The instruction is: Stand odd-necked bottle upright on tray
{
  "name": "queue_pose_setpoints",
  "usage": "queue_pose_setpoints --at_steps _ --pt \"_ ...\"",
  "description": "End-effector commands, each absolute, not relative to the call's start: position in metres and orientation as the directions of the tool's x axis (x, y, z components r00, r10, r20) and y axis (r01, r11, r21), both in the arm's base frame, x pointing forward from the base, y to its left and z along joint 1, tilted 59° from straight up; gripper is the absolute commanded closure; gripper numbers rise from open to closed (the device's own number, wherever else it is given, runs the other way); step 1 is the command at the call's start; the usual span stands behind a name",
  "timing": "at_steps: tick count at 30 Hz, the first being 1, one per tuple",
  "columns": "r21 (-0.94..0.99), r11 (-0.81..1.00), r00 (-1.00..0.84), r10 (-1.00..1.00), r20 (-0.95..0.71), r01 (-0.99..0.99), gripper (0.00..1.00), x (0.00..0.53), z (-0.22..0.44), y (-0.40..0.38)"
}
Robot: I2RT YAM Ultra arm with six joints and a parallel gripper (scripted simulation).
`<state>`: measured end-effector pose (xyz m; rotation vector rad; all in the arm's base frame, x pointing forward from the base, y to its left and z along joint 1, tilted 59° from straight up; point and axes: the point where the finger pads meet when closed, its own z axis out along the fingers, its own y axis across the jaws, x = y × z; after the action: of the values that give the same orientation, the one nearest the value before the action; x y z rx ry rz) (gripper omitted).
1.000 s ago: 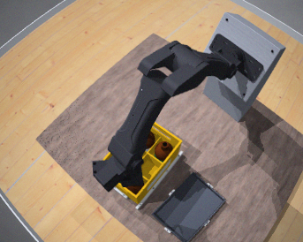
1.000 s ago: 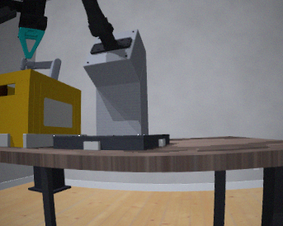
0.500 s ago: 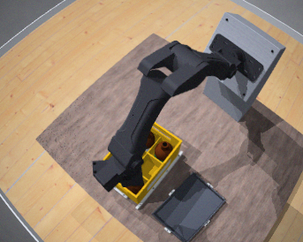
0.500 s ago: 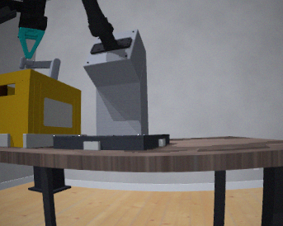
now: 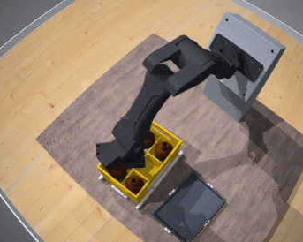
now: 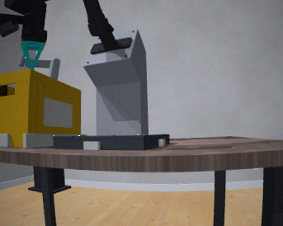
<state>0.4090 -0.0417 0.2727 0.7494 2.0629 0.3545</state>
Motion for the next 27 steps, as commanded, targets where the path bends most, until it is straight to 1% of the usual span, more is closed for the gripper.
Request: queue_pose_setpoints --at_steps 1,5,11,27 --pt "0.519 0.798 -0.400 0.603 -0.690 0.308 1.00 0.401 0.273 -0.055" --pt "0.518 0.798 -0.400 0.603 -0.690 0.308 1.00 0.373 0.227 -0.087" --pt "0.521 0.798 -0.392 0.603 -0.694 0.305 1.00 0.342 0.187 -0.108" --pt "0.521 0.797 -0.391 0.603 -0.695 0.304 1.00 0.337 0.181 -0.110"
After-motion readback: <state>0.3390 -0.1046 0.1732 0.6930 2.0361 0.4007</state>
